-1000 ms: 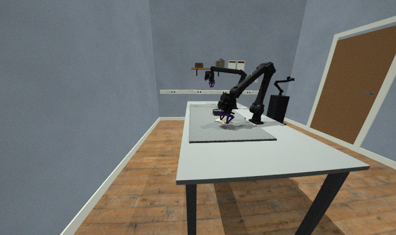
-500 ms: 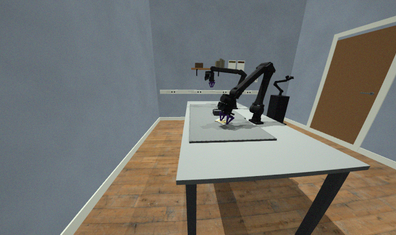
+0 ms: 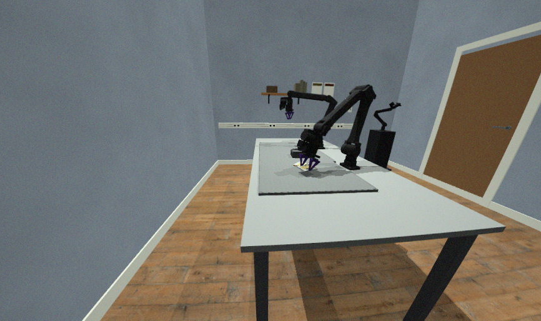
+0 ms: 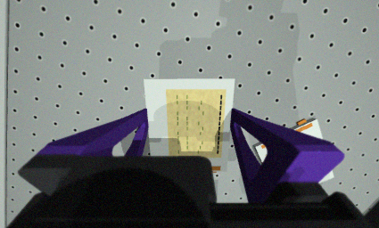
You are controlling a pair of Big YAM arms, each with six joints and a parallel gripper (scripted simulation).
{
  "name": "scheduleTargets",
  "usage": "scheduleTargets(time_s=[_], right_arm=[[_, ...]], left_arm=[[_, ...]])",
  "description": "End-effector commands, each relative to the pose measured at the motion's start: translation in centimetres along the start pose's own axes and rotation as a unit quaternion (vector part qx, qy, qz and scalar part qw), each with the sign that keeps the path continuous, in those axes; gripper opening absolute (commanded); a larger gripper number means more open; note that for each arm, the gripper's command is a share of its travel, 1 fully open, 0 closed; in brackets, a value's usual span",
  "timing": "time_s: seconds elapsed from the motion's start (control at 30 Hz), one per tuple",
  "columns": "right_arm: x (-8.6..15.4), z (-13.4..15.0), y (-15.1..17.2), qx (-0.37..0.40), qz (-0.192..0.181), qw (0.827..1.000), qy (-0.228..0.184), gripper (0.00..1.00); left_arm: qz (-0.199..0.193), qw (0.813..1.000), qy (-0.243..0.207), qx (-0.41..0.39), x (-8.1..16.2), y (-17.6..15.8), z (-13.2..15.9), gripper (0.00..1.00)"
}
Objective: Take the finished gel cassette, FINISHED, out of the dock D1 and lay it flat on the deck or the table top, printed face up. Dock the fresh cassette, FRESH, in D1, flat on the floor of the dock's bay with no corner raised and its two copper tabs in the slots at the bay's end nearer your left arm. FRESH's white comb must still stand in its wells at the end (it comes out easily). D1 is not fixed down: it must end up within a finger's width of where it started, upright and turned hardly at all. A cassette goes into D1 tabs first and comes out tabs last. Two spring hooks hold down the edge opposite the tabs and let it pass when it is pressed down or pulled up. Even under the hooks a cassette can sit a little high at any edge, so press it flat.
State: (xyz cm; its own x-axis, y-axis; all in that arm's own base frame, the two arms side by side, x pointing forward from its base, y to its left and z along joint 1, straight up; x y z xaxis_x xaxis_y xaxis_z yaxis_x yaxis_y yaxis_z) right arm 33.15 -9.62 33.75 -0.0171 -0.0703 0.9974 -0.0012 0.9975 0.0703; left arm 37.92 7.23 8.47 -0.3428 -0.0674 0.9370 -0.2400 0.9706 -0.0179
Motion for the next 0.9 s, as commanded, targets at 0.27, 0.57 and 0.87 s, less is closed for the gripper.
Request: scheduleTargets(time_s=[0.27, 0.57, 0.87], right_arm=[[2.00, -0.93, -0.52, -0.010, 0.001, 1.000, -0.007, 1.00], [2.00, -0.93, -0.52, -0.010, 0.001, 1.000, -0.007, 1.00], [2.00, -0.93, -0.52, -0.010, 0.001, 1.000, -0.007, 1.00]], left_arm=[[-0.003, 1.000, -0.006, 0.008, -0.37, 0.42, -0.29, 0.00], [-0.003, 1.000, -0.006, 0.008, -1.11, 0.52, -0.01, 0.00], [-0.003, 1.000, -0.006, 0.008, -1.11, 0.52, -0.01, 0.00]])
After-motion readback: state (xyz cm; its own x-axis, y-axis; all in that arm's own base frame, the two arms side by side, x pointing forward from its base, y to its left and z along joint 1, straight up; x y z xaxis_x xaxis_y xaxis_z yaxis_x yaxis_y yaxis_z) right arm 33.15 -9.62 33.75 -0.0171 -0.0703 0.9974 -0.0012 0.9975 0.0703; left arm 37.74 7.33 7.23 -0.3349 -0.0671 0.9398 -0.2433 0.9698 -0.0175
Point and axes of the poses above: on each arm, the point where the finger pads meet when closed, its own x axis back along the fingers, its own y axis across the jaws, z = x × y, the point moved 3 cm from there along x, back along the fingers, and after that the axes turned 3 degrees about x, right-handed, at the moved point
